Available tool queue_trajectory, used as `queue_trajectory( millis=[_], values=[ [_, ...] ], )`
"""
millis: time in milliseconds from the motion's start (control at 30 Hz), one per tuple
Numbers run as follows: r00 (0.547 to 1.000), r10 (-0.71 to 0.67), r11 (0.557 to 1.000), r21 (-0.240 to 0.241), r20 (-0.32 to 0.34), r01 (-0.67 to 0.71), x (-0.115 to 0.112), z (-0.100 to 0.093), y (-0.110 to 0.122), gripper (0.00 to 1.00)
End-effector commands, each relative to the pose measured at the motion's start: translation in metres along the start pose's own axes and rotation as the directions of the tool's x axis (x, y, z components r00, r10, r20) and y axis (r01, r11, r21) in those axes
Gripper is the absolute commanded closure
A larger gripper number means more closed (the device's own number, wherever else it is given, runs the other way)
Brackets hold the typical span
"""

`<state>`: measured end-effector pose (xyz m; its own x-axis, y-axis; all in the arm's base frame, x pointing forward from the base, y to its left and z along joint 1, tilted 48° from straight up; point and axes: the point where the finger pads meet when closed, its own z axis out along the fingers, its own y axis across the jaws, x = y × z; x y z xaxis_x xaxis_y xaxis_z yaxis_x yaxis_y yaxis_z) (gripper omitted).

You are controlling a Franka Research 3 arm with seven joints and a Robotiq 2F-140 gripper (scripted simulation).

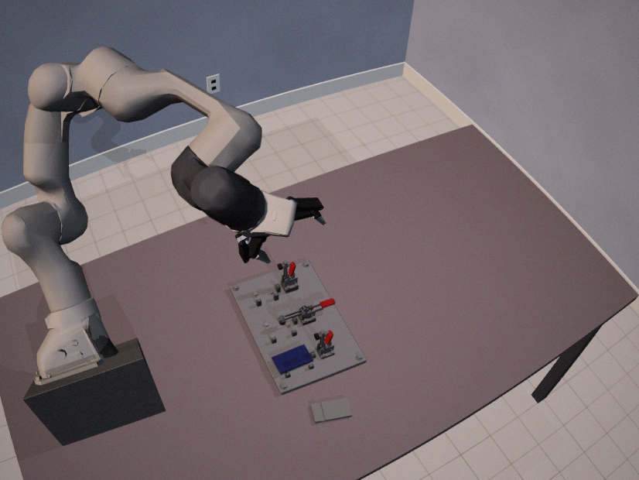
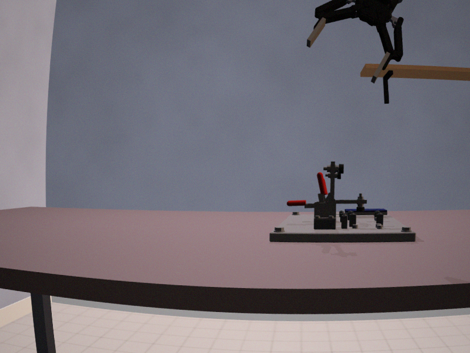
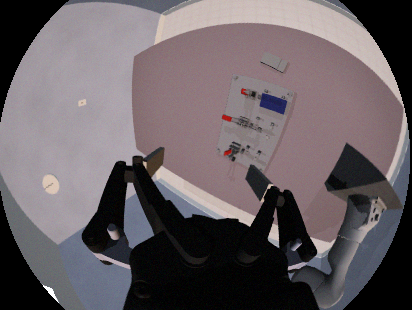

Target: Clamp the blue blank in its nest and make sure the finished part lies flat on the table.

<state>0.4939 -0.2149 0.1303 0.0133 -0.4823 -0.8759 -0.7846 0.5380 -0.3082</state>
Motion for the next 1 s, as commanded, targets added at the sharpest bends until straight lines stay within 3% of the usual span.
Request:
queue_trajectory(
  millis=[0, 67, 100, 433, 467, 867, 900, 967],
  values=[
    [0.996, 0.087, 0.996, -0.008, -0.010, -0.087, 0.003, 0.000, 0.001, 0.00],
    [0.996, 0.087, 0.996, -0.008, -0.010, -0.087, 0.003, 0.000, 0.001, 0.00],
    [0.985, 0.173, 0.984, -0.035, -0.026, -0.174, 0.011, 0.004, 0.006, 0.00],
    [0.985, 0.173, 0.984, -0.035, -0.026, -0.174, 0.011, 0.004, 0.006, 0.00],
    [0.962, 0.269, 0.960, -0.062, -0.050, -0.272, 0.019, 0.008, 0.012, 0.00],
    [0.962, 0.269, 0.960, -0.062, -0.050, -0.272, 0.019, 0.008, 0.012, 0.00],
    [0.925, 0.371, 0.922, -0.086, -0.084, -0.378, 0.029, 0.013, 0.019, 0.00],
    [0.925, 0.371, 0.922, -0.086, -0.084, -0.378, 0.029, 0.013, 0.019, 0.00]
  ],
)
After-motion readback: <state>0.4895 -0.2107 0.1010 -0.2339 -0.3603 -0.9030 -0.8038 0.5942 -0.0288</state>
